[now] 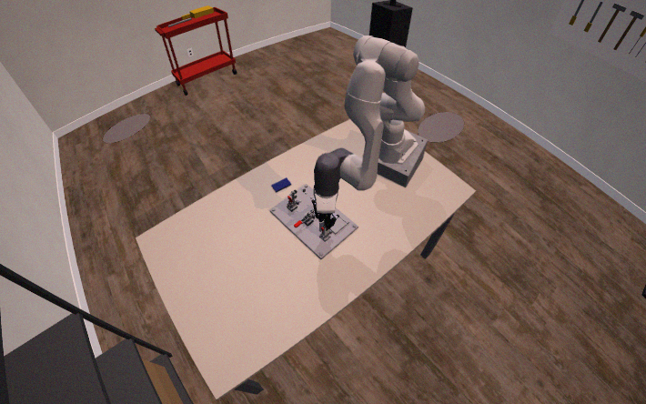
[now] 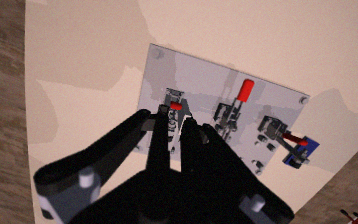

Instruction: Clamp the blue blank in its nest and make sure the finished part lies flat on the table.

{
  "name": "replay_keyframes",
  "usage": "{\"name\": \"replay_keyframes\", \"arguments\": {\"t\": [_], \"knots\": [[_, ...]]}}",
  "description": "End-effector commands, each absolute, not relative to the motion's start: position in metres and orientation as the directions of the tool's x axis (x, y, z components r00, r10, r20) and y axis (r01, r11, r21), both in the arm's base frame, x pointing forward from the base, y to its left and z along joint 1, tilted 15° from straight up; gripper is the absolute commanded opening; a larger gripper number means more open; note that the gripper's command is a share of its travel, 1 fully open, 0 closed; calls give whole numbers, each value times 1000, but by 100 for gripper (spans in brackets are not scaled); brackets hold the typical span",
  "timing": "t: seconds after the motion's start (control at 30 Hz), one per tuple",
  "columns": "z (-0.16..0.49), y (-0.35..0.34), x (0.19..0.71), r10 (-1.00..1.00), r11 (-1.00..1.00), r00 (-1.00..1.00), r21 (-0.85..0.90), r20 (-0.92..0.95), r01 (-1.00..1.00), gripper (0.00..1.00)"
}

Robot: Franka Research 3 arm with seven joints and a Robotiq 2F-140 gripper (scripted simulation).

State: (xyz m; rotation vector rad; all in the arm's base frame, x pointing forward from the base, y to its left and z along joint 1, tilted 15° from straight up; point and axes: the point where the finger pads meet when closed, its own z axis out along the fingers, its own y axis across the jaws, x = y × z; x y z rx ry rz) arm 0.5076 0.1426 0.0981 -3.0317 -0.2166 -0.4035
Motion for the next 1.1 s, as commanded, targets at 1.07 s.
{"name": "replay_keyframes", "arguments": {"t": [1.07], "knots": [[93, 142, 501, 127, -988, 960, -55, 249, 145, 28]]}}
